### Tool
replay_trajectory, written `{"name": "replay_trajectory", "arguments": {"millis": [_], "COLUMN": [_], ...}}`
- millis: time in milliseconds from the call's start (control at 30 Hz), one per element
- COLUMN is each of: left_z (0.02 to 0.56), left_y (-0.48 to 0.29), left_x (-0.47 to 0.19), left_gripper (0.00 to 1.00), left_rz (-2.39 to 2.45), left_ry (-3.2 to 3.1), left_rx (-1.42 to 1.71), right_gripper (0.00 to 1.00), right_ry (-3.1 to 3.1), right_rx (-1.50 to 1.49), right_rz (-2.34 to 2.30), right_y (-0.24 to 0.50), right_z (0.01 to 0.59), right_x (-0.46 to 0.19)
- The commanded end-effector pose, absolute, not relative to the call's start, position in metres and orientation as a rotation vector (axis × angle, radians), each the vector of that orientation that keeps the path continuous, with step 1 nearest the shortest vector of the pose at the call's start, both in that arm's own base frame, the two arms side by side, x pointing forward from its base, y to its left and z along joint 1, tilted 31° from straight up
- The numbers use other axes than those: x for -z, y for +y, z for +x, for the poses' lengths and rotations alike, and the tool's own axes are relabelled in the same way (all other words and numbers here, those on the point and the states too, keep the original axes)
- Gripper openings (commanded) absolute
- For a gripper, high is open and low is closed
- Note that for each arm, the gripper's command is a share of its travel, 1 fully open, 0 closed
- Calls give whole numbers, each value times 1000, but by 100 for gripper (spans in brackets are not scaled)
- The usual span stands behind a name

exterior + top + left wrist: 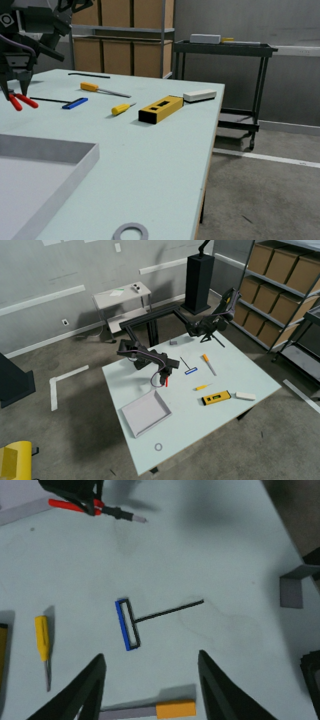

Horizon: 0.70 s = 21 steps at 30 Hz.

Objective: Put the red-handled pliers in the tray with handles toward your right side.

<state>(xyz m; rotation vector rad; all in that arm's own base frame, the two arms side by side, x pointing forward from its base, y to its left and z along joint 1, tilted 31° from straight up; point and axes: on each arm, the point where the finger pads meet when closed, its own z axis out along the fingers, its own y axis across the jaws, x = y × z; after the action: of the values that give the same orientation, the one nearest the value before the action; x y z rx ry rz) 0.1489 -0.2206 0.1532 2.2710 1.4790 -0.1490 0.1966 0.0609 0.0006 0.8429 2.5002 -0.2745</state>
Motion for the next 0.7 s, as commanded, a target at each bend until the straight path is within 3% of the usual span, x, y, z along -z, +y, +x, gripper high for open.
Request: {"name": "replay_trajectory", "arguments": {"millis": [0, 133, 667], "left_z": [182, 224, 265], "left_y": [-264, -324, -450], "left_x": [-171, -171, -106], "left_gripper": [65, 65, 65], "left_rz": [2094, 1908, 1576], "left_ry": [1426, 1410, 1411], "left_rx": [104, 68, 111], "right_gripper": [28, 28, 28], "right_ry": [2516, 2440, 2169], "right_rx": [259, 165, 41], "right_rz": [847, 998, 1476], "right_y": [40, 15, -83], "right_z": [203, 226, 272], "right_x": [-18, -41, -99]}}
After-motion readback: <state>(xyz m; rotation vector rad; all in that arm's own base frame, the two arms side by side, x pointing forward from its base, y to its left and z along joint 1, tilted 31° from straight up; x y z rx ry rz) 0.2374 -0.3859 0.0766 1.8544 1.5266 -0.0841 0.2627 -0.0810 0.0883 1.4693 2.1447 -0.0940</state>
